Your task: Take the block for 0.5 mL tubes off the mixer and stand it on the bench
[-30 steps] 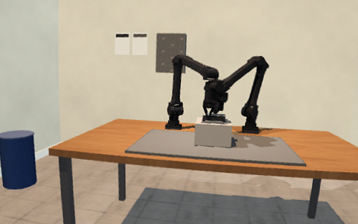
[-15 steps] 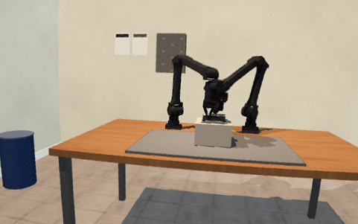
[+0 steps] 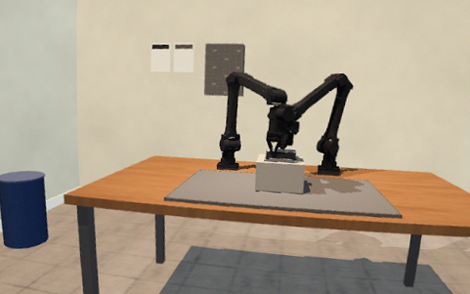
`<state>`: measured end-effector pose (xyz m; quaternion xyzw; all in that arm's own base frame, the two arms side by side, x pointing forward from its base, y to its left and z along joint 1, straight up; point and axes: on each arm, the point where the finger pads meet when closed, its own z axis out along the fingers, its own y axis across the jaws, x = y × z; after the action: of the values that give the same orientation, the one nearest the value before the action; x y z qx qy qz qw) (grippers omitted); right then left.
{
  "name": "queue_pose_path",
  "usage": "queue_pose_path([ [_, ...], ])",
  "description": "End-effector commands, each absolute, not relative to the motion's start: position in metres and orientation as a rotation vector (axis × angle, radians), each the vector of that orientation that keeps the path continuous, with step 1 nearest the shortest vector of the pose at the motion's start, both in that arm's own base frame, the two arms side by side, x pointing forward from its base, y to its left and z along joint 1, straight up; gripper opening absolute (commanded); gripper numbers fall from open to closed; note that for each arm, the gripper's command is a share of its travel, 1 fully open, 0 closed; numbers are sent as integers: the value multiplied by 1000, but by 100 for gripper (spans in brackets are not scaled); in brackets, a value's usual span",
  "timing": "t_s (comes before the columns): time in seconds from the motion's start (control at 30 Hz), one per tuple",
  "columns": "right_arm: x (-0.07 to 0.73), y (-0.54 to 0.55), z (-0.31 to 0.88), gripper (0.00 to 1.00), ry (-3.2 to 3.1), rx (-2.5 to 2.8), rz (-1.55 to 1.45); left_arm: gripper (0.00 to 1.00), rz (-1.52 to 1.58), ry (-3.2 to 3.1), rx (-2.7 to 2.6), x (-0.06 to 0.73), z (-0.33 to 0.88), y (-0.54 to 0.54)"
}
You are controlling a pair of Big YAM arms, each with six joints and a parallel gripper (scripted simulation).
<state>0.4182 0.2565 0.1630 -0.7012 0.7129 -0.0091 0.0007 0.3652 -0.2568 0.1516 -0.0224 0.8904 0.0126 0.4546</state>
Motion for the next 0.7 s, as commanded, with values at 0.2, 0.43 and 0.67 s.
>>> queue_pose_path([
  [0.2,429,266,179,0,2212,-2183,-34,0,34,2211,-71,368,139,-255],
  [0.43,429,266,179,0,2212,-2183,-34,0,36,2213,-69,367,138,-254],
  [0.67,429,266,179,0,2212,-2183,-34,0,41,2216,-67,366,136,-253],
])
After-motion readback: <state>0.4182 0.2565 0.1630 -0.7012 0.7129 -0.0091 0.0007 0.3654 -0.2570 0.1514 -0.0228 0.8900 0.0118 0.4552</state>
